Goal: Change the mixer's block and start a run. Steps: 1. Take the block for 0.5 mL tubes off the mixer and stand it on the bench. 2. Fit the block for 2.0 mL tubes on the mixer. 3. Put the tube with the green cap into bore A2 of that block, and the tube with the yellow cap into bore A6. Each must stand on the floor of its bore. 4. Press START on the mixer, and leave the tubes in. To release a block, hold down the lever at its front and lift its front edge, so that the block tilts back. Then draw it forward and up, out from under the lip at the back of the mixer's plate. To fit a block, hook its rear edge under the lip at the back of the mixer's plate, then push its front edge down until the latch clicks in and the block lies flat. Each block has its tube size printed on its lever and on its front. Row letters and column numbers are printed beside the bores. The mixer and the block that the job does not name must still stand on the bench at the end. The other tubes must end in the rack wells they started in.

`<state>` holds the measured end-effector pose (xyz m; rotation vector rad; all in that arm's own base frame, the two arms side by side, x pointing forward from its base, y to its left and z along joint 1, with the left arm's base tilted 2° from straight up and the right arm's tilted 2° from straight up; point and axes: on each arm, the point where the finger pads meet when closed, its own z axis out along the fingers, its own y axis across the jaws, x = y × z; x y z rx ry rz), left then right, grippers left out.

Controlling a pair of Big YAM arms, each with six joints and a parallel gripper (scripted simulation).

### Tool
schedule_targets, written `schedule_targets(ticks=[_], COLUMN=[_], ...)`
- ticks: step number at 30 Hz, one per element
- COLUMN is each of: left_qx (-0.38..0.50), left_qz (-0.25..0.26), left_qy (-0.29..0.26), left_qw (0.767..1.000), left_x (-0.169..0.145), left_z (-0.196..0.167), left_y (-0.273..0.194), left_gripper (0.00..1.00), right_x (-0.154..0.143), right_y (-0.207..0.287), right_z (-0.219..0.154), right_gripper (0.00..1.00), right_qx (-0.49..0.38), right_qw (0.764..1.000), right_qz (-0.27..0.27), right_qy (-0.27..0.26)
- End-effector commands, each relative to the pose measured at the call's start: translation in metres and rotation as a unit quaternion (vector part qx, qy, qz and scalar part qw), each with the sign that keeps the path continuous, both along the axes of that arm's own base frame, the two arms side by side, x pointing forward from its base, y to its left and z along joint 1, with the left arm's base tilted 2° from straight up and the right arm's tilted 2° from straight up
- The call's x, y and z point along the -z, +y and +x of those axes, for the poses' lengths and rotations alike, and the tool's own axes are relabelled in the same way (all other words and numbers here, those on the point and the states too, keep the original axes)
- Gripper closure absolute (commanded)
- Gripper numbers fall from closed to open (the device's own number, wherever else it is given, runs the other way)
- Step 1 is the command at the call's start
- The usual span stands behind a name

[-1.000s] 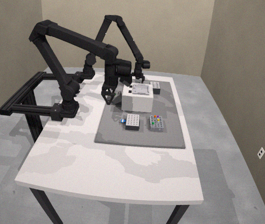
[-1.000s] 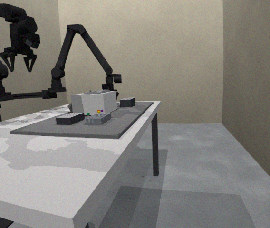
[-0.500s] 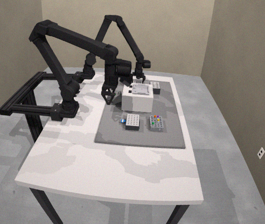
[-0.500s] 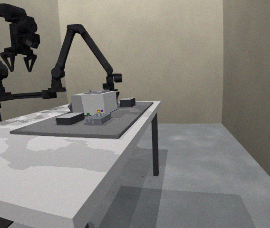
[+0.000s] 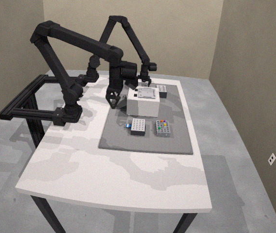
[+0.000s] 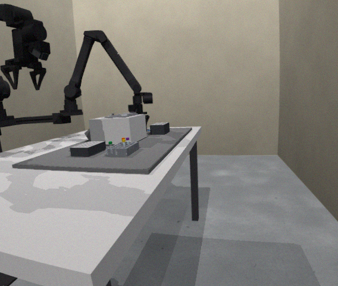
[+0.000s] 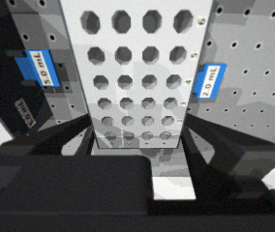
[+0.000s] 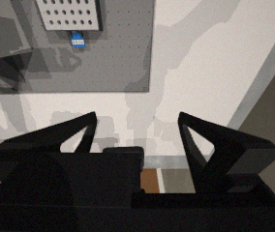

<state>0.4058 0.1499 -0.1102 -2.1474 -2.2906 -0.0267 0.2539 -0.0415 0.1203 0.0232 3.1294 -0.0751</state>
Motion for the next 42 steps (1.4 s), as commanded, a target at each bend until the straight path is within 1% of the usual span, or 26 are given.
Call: schedule_targets(ticks=[1, 8, 13, 19, 22, 23, 28, 34, 42], left_qx=[0.003, 0.003, 0.003, -0.003, -0.002, -0.001, 0.001, 0.010, 0.008], left_qz=[0.010, 0.016, 0.017, 0.018, 0.019, 0.002, 0.011, 0.008, 0.007], left_qy=[-0.041, -0.057, -0.060, -0.062, -0.065, -0.063, -0.064, -0.069, -0.066], left_qw=[0.999, 0.998, 0.998, 0.998, 0.998, 0.998, 0.998, 0.998, 0.998], left_x=[-0.035, -0.046, -0.048, -0.054, -0.051, -0.052, -0.068, -0.076, -0.088], left_z=[0.027, 0.043, 0.045, 0.047, 0.050, 0.048, 0.047, 0.052, 0.051], left_y=[0.007, 0.012, 0.013, 0.013, 0.014, 0.016, 0.022, 0.012, 0.013], left_gripper=[1.00, 1.00, 1.00, 1.00, 1.00, 1.00, 1.00, 1.00, 1.00], right_x=[0.001, 0.004, 0.005, -0.004, -0.008, -0.010, -0.012, -0.013, -0.010], right_y=[-0.001, 0.000, 0.000, -0.001, -0.002, -0.002, -0.002, -0.002, -0.002], right_z=[0.002, -0.002, -0.003, 0.007, 0.011, 0.012, 0.014, 0.016, 0.013], right_gripper=[0.00, 0.00, 0.00, 0.00, 0.00, 0.00, 0.00, 0.00, 0.00], right_qx=[0.005, 0.005, 0.005, 0.004, 0.004, 0.004, 0.004, 0.004, 0.004], right_qw=[1.000, 1.000, 1.000, 1.000, 1.000, 1.000, 1.000, 1.000, 1.000], right_qz=[0.001, 0.001, 0.001, 0.000, -0.001, -0.001, -0.001, -0.002, -0.001], right_qy=[0.006, 0.011, 0.012, 0.000, -0.006, -0.008, -0.010, -0.012, -0.008])
